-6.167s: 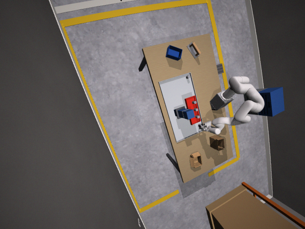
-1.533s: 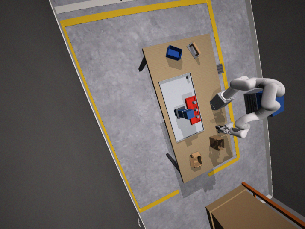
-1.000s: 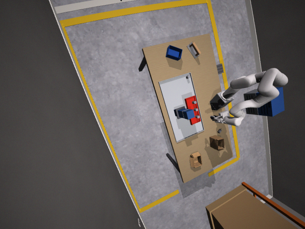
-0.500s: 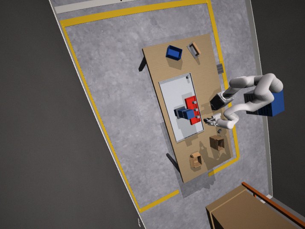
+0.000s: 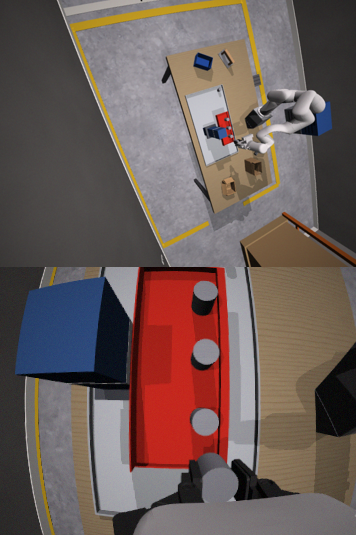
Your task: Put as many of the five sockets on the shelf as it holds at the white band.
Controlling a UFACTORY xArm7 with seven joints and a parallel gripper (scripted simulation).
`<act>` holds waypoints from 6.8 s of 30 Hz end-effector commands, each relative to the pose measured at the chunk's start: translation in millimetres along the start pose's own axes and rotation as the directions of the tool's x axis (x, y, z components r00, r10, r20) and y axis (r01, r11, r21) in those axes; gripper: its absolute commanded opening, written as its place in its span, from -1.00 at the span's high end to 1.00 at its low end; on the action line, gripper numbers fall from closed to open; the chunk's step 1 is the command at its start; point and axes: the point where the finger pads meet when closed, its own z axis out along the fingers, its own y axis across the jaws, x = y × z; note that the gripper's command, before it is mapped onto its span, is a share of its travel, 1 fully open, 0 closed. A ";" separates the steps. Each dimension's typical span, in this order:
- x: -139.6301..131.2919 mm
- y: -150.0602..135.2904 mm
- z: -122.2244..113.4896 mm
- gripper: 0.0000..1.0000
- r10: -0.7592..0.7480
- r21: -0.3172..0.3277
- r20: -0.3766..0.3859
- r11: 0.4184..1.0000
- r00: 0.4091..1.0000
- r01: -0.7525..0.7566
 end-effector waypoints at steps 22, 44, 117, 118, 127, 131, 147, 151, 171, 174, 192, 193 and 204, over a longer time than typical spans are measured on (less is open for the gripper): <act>-1.1 -2.2 29.1 1.00 0.000 0.003 0.003 1.000 1.000 0.000; -2.1 -2.1 46.0 1.00 0.000 0.003 0.003 1.000 1.000 0.000; -2.2 -2.1 60.6 1.00 0.000 0.003 0.003 1.000 1.000 0.000; -2.2 -2.1 61.0 1.00 0.000 0.003 0.003 1.000 1.000 0.000; -2.2 -2.1 64.0 1.00 0.000 0.003 0.003 1.000 1.000 0.000; -2.2 -2.1 64.6 1.00 0.000 0.003 0.003 1.000 1.000 0.000; -2.2 -2.1 66.6 1.00 0.000 0.003 0.003 1.000 1.000 0.000; -2.2 -2.1 66.6 1.00 0.000 0.003 0.003 1.000 1.000 0.000; -2.2 -2.1 67.4 -0.04 0.000 0.003 0.003 1.000 1.000 0.000; -2.2 -2.1 67.4 -0.04 0.000 0.003 0.003 1.000 1.000 0.000; -2.2 -2.1 67.4 -0.04 0.000 0.003 0.003 1.000 1.000 0.000; -2.2 -2.1 67.4 -0.04 0.000 0.003 0.003 1.000 1.000 0.000; -2.2 -2.1 67.4 -0.04 0.000 0.003 0.003 1.000 1.000 0.000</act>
